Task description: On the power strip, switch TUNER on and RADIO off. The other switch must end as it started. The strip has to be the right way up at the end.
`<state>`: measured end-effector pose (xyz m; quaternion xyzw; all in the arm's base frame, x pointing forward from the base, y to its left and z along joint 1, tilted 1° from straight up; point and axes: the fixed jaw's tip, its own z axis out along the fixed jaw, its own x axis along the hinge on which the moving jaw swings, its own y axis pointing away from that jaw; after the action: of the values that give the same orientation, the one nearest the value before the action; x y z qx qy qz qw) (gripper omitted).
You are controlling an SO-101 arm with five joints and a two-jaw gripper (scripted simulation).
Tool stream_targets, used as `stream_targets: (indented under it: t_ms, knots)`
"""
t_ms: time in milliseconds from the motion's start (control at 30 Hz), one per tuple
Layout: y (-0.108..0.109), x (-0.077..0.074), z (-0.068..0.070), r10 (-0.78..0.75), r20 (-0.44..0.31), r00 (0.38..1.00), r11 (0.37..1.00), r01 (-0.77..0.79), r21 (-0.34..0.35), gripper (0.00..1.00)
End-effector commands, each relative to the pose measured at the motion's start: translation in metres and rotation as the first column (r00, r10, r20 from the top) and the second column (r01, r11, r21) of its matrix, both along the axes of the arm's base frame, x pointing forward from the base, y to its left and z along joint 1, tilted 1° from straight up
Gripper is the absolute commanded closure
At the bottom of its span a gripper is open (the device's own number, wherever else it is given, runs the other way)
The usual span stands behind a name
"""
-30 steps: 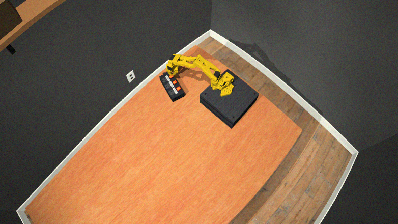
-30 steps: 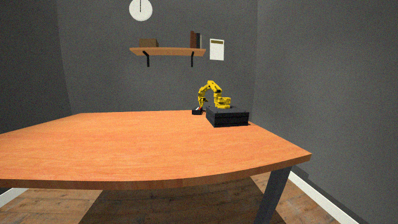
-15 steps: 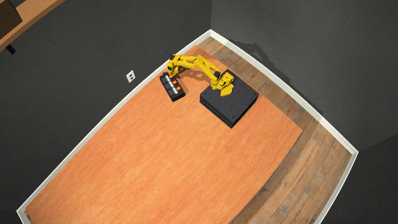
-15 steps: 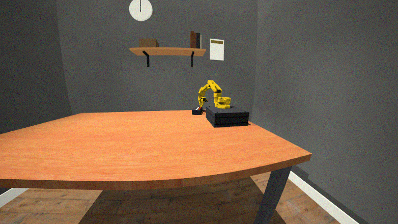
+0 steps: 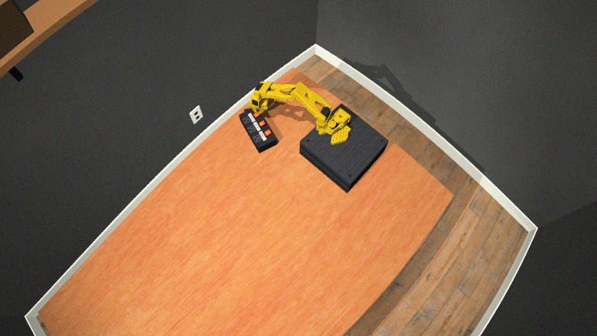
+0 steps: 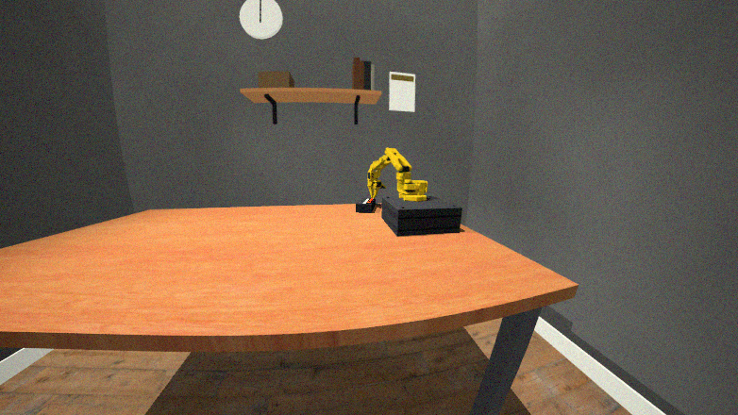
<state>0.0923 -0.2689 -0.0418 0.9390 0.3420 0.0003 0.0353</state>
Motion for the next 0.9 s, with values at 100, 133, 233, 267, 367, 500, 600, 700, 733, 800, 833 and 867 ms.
stream_targets:
  t_ms: [100,133,233,267,367,500,600,700,733,800,833,867]
  knots:
    - [0.0138,-0.0110,-0.0234,-0.031,-0.028,0.999,0.997,0.033,0.075,1.00]
    - [0.0139,-0.0111,-0.0235,-0.031,-0.028,0.999,0.997,0.033,0.075,1.00]
    - [0.0139,-0.0111,-0.0236,-0.031,-0.028,0.999,0.997,0.033,0.075,1.00]
    - [0.0139,-0.0111,-0.0236,-0.031,-0.028,0.999,0.997,0.033,0.075,1.00]
    - [0.0141,-0.0112,-0.0238,-0.031,-0.028,0.999,0.997,0.033,0.075,1.00]
    - [0.0150,-0.0117,-0.0253,-0.032,-0.028,0.999,0.997,0.034,0.075,1.00]
    - [0.0158,-0.0123,-0.0267,-0.033,-0.028,0.999,0.997,0.035,0.075,1.00]
    - [0.0163,-0.0125,-0.0275,-0.033,-0.028,0.999,0.997,0.035,0.075,1.00]
    - [0.0163,-0.0126,-0.0276,-0.033,-0.028,0.999,0.997,0.035,0.075,1.00]
    - [0.0163,-0.0126,-0.0276,-0.033,-0.028,0.999,0.997,0.035,0.075,1.00]
    - [0.0163,-0.0126,-0.0276,-0.033,-0.028,0.999,0.997,0.035,0.075,1.00]
    - [0.0163,-0.0126,-0.0276,-0.033,-0.028,0.999,0.997,0.035,0.075,1.00]
